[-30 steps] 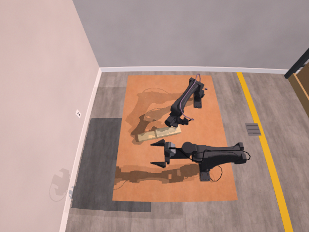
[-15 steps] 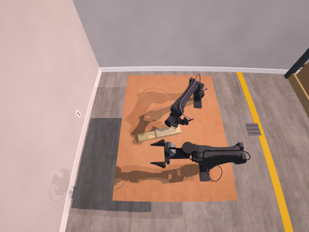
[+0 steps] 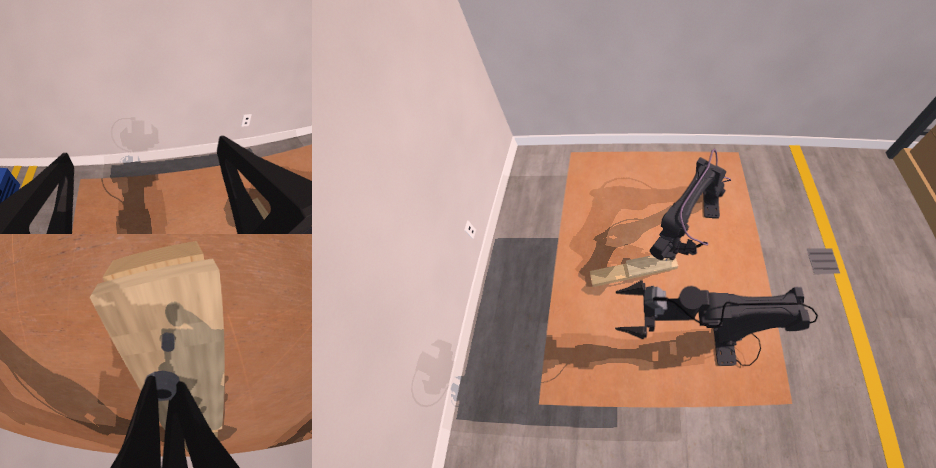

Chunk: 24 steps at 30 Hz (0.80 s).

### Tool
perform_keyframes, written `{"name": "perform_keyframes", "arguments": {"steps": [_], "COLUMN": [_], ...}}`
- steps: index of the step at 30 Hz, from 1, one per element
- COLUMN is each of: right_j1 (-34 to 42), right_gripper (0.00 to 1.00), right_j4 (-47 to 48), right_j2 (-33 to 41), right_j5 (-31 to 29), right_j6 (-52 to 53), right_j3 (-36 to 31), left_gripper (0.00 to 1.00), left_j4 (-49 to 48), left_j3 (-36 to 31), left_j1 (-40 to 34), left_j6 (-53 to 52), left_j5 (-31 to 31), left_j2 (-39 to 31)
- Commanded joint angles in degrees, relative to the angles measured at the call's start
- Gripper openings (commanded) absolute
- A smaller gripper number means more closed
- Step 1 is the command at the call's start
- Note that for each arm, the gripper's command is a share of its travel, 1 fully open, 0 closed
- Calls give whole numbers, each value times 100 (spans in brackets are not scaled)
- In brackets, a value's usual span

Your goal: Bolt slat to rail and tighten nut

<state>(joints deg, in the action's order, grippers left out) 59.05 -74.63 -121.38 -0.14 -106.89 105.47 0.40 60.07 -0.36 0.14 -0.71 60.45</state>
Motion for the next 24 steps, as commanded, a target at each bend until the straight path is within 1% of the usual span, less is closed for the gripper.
{"name": "perform_keyframes", "arguments": {"steps": [1,24], "right_j1": [52,51], "right_gripper": [12,12], "right_j4": [-66,20], "right_j2": [100,51], "right_j5": [53,57], "right_j6": [86,83], "right_j3": [128,57], "left_gripper": [100,100], "left_j4": [-68,-68], "left_j3": [23,23], "left_j1": [35,35], "left_j6": [-15,-15], "left_j5": [69,69], "left_j2": [-58,-58]}}
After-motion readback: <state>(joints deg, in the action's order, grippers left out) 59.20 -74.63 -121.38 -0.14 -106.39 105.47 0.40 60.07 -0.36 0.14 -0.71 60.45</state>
